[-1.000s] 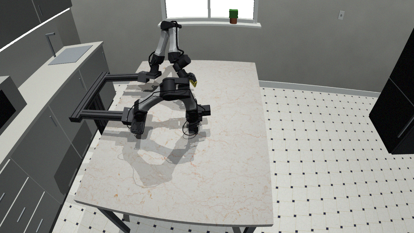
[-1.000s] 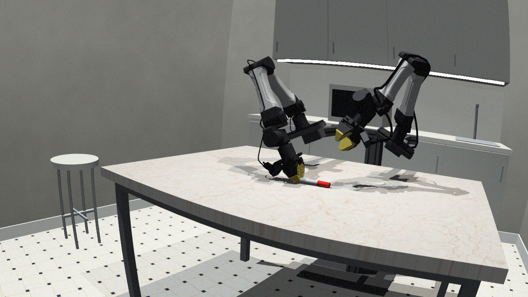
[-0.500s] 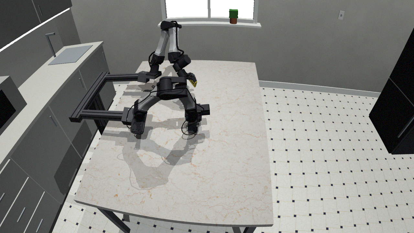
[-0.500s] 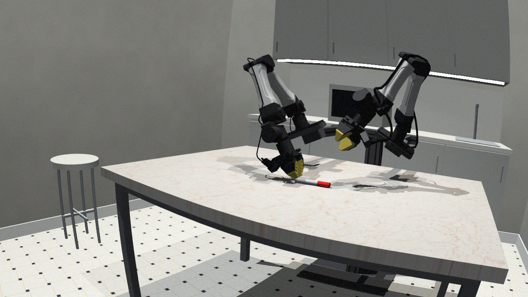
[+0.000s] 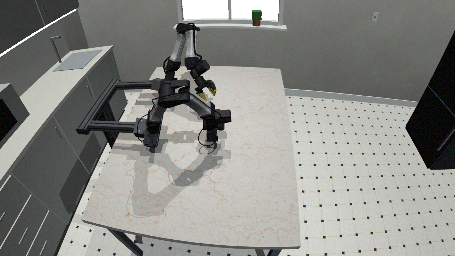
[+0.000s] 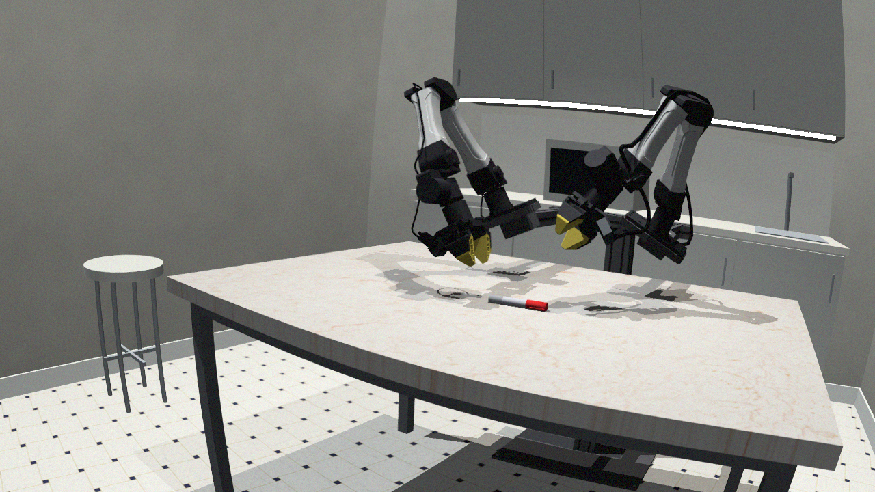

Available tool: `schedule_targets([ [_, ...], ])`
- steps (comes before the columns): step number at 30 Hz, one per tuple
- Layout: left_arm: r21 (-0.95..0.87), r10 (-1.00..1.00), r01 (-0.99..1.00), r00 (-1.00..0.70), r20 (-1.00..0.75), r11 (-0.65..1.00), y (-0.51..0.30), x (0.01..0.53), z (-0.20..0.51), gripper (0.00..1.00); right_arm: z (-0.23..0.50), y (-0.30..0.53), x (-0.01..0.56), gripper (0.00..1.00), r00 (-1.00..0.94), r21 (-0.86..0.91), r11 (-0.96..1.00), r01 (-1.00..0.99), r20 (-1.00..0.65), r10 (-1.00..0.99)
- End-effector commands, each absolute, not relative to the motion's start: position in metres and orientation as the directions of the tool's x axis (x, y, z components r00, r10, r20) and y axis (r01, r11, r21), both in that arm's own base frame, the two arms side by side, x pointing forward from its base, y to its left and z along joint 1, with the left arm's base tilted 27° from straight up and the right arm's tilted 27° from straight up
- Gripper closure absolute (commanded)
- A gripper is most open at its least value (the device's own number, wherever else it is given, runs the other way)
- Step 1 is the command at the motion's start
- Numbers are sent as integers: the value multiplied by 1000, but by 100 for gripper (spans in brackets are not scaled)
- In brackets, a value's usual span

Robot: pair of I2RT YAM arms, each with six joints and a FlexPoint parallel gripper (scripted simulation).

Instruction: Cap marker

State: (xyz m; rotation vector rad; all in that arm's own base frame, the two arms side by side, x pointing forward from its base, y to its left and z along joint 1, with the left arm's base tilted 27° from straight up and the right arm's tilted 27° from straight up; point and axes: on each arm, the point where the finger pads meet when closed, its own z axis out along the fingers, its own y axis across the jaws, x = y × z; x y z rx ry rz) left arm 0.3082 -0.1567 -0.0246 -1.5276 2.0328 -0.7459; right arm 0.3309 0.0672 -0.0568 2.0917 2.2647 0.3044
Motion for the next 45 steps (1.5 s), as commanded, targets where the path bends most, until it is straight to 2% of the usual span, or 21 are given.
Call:
schedule_targets([
  [1,-698,-968,-685,-246,-51,210,-160,317,-16,35,-20,68,342,35,-102,208,75,975,118,988],
  [10,-679,-961,-690,-260,-90,250,-157,313,-18,35,29,56,331,35,-129,197,111,974,79,989],
  [17,-510,-861,-695,-403,-308,508,-153,301,-38,35,57,17,337,35,-388,203,419,885,-175,905],
  [23,-287,-661,-611,-569,-489,738,-166,301,-45,35,81,-20,343,35,-562,153,656,739,-395,726],
  [25,-287,-661,-611,-569,-489,738,-166,301,-45,35,81,-20,343,35,-562,153,656,739,-395,726],
  [31,-27,-400,-479,-700,-592,878,-182,303,-51,35,106,-51,351,35,-660,61,821,567,-563,497],
  [40,235,-105,-308,-783,-613,922,-209,308,-61,35,136,-87,355,35,-687,-95,940,327,-707,167],
  [42,235,-105,-308,-783,-613,922,-209,308,-61,35,136,-87,355,35,-687,-95,940,327,-707,167],
  [45,322,-8,-252,-799,-602,913,-215,308,-64,35,149,-102,358,35,-668,-191,955,228,-744,11],
])
